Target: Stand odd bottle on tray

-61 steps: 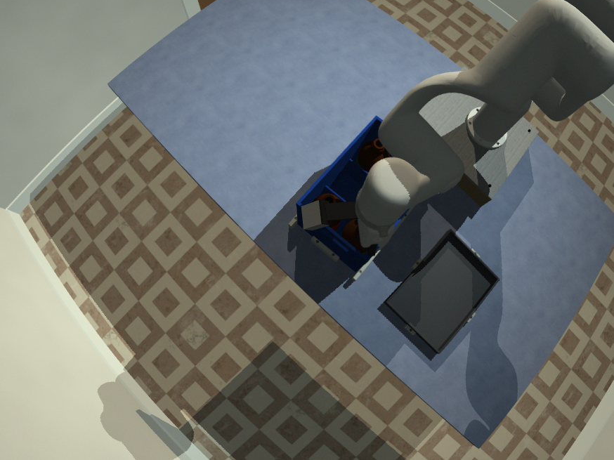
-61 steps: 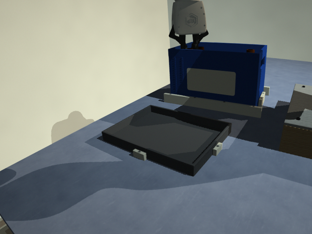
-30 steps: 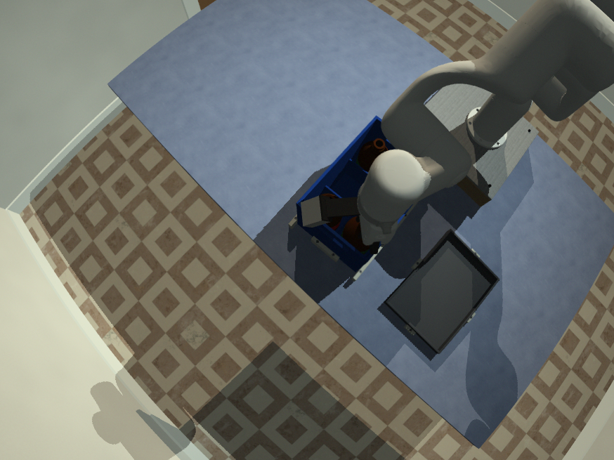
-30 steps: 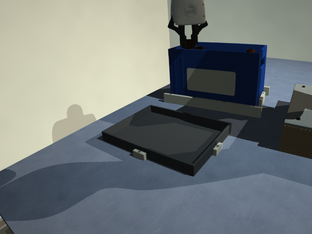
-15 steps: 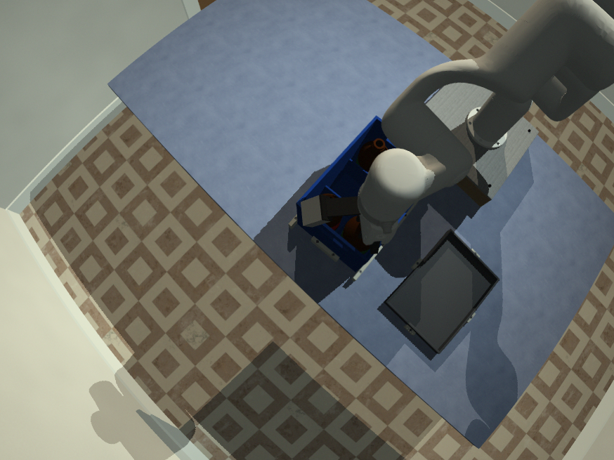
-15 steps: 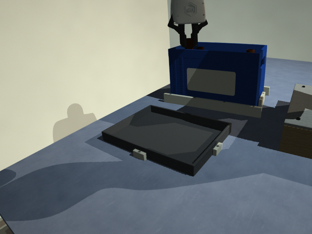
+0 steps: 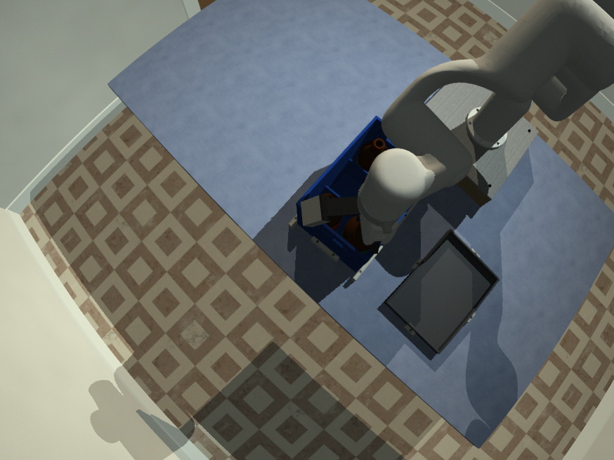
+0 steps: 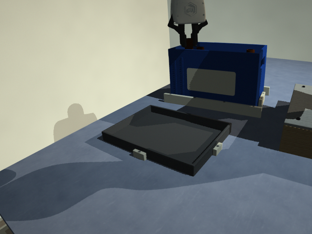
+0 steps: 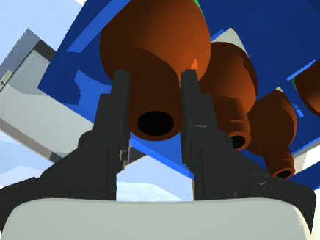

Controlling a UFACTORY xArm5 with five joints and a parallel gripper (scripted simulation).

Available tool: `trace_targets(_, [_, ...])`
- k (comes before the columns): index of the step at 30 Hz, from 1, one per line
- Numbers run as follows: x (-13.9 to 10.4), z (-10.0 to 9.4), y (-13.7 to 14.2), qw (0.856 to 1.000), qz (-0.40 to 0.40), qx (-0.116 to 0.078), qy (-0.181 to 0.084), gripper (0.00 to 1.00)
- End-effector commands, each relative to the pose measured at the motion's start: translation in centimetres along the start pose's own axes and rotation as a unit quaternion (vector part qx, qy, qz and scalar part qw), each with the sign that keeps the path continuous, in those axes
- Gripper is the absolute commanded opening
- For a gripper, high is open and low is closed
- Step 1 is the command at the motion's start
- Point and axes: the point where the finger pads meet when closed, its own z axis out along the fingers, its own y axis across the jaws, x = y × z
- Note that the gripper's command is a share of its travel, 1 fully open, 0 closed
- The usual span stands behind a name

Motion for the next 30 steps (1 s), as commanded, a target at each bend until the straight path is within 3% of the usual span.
trace_targets(1, [0.1,-0.2,-0.1,1.0,0.0,0.001,0.002,0.0])
trace_targets(30, [0.1,-2.2,-0.1,1.0,0.0,0.001,0.002,0.0])
